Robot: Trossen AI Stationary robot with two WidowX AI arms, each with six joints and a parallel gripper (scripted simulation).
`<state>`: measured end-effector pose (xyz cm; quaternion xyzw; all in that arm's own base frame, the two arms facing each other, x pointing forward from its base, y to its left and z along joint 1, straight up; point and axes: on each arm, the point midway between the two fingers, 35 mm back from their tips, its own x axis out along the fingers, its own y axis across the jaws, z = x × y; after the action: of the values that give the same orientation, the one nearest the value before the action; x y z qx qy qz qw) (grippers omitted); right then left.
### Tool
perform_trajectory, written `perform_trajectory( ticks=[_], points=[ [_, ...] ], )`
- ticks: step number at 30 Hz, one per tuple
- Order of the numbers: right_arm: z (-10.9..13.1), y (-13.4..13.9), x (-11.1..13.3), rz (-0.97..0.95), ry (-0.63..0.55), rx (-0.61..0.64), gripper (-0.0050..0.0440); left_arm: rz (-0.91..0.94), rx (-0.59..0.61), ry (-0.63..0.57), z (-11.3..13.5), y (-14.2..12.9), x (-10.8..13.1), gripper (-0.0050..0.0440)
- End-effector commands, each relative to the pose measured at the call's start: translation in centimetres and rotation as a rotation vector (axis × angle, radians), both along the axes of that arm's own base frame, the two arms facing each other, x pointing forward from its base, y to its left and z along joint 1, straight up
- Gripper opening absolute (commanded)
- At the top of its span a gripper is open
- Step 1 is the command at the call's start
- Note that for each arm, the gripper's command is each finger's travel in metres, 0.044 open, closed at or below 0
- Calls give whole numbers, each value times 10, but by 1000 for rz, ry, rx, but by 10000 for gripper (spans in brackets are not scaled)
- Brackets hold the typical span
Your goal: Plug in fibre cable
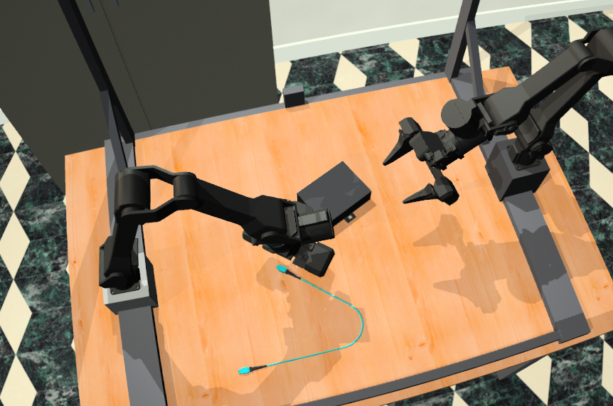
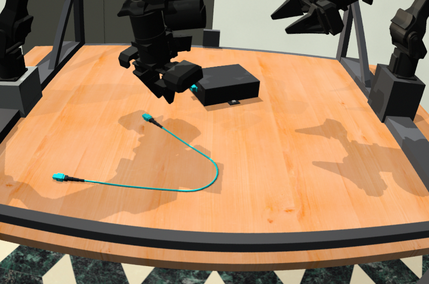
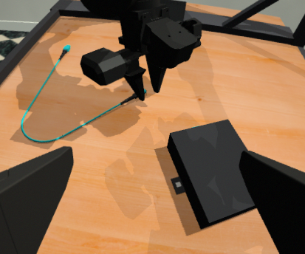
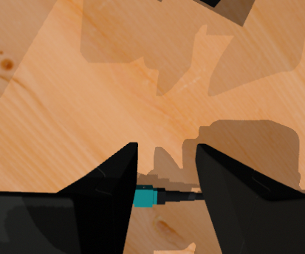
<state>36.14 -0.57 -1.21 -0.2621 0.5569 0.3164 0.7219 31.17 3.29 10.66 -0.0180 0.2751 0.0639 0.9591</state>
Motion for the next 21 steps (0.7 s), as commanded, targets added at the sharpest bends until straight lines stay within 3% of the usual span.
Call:
perform_trajectory(
  ticks=[1, 8, 21],
  points=[
    [6, -1, 5, 220, -31, -60, 146, -1, 1, -18, 7, 0, 2, 440],
    [8, -2, 4, 449, -47, -114, 146, -1, 1, -18, 7, 0, 2, 440],
    [13, -3, 2, 1082, -76, -238, 146, -1, 1, -18, 7, 0, 2, 440]
  ],
)
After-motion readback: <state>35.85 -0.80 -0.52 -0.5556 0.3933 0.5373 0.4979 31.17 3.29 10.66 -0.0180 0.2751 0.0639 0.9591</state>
